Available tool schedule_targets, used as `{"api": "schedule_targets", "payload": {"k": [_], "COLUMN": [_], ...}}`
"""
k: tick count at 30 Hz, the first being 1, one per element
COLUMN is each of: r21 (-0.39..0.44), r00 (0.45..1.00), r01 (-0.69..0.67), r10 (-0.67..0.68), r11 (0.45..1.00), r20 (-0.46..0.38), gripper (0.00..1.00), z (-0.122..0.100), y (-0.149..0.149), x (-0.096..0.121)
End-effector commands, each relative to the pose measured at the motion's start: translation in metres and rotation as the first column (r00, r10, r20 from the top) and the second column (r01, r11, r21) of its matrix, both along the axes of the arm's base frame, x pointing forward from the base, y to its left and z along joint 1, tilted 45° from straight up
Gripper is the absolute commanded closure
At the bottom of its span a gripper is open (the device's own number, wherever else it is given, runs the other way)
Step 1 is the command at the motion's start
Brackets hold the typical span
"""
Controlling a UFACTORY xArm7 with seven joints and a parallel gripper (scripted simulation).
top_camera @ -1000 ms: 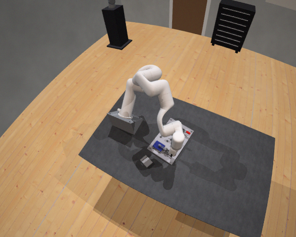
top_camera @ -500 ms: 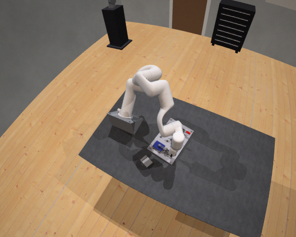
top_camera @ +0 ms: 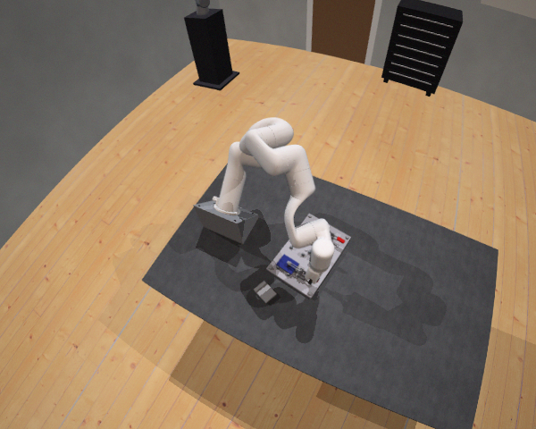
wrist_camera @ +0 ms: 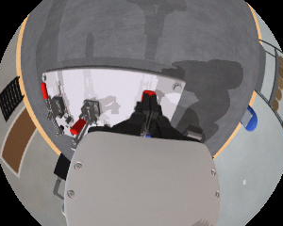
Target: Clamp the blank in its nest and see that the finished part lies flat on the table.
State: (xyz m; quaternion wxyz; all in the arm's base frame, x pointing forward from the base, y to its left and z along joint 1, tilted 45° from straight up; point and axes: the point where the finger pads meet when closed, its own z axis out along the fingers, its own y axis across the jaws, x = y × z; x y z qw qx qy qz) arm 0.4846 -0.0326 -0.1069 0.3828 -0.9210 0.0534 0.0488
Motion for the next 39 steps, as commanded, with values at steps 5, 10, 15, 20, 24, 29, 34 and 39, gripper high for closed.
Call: {"api": "schedule_targets", "payload": {"k": [5,10,15,20,24,29,34,39], "r21": [-0.002,-0.002,-0.002,-0.002,-0.002,-0.002,-0.002,-0.002], "r00": [1.0,1.0,1.0,1.0,1.0,1.0,1.0,1.0], "r01": [0.002,0.002,0.002,0.002,0.002,0.002,0.002,0.002], "r10": [-0.002,-0.002,-0.002,-0.002,-0.002,-0.002,-0.002,-0.002], "r11": [1.0,1.0,1.0,1.0,1.0,1.0,1.0,1.0], "r20": [0.001,0.001,0.001,0.001,0.001,0.001,0.001,0.001], "gripper": [1.0,1.0,1.0,1.0,1.0,1.0,1.0,1.0], "z": [-0.0005,-0.0014,-0.0016,-0.0016,-0.0017,-0.0029,-0.003,-0.003], "y": [-0.0009,0.0,0.0002,0.0002,0.0003,0.0016,0.0016,0.0016], "x": [0.0005,0.0005,0.0005,0.0005,0.0005,0.0004,0.0004,0.0004]}}
